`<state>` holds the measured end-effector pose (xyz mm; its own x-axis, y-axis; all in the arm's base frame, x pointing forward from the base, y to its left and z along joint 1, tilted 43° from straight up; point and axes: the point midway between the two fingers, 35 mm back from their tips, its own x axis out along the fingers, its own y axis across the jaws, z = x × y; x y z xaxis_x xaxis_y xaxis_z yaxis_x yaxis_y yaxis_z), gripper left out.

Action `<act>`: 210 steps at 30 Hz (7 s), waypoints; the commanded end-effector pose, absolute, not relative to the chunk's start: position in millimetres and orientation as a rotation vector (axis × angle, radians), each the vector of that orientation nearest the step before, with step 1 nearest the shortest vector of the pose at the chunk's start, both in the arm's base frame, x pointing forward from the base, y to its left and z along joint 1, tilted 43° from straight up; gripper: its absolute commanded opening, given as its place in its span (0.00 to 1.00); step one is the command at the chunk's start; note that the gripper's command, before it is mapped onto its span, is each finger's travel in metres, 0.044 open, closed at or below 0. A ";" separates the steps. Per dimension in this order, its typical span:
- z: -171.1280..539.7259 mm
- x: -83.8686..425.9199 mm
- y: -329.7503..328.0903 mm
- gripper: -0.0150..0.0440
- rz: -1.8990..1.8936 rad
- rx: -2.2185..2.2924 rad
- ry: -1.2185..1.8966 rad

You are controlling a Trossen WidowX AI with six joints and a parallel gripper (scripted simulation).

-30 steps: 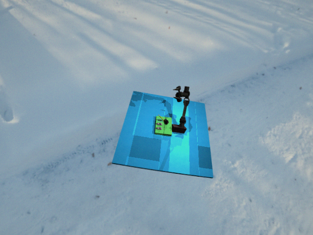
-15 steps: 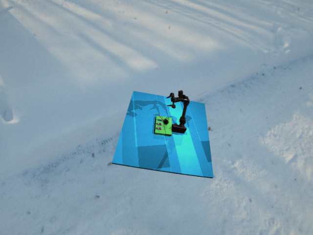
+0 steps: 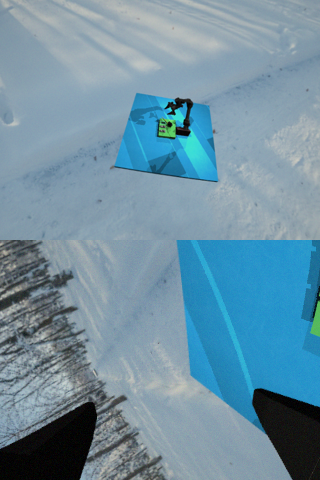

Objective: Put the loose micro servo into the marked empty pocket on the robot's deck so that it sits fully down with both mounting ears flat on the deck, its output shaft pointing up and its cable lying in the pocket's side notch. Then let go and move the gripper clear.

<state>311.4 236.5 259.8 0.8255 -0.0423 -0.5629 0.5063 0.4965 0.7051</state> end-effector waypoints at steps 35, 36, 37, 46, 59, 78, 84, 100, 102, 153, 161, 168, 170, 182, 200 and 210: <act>116.2 244.2 23.9 1.00 -1.068 0.040 1.111; 115.9 243.3 23.2 1.00 -1.071 0.036 1.115; 115.8 243.2 23.3 1.00 -1.071 0.036 1.115; 106.0 243.5 14.4 1.00 -1.070 0.036 1.115; 90.7 243.2 0.6 1.00 -1.071 0.036 1.114; 82.1 243.3 -7.5 0.56 -1.071 0.036 1.113; 82.1 243.3 -7.5 0.39 -1.071 0.036 1.113; 105.7 239.2 10.9 0.25 -1.071 0.036 1.115; 106.0 238.8 10.5 0.25 -1.071 0.036 1.115; 120.9 241.9 -5.3 0.25 -0.552 -0.610 1.478; 121.3 273.6 -4.1 0.25 -0.552 -0.609 1.476; 121.7 301.6 -3.0 0.25 -0.552 -0.608 1.474; 121.8 309.4 -2.7 0.25 -0.552 -0.608 1.474; 122.1 344.5 -1.7 0.25 -0.553 -0.607 1.472; 107.8 344.9 -15.5 0.25 -0.554 -0.608 1.472; 106.8 345.0 -16.5 0.25 -0.554 -0.608 1.472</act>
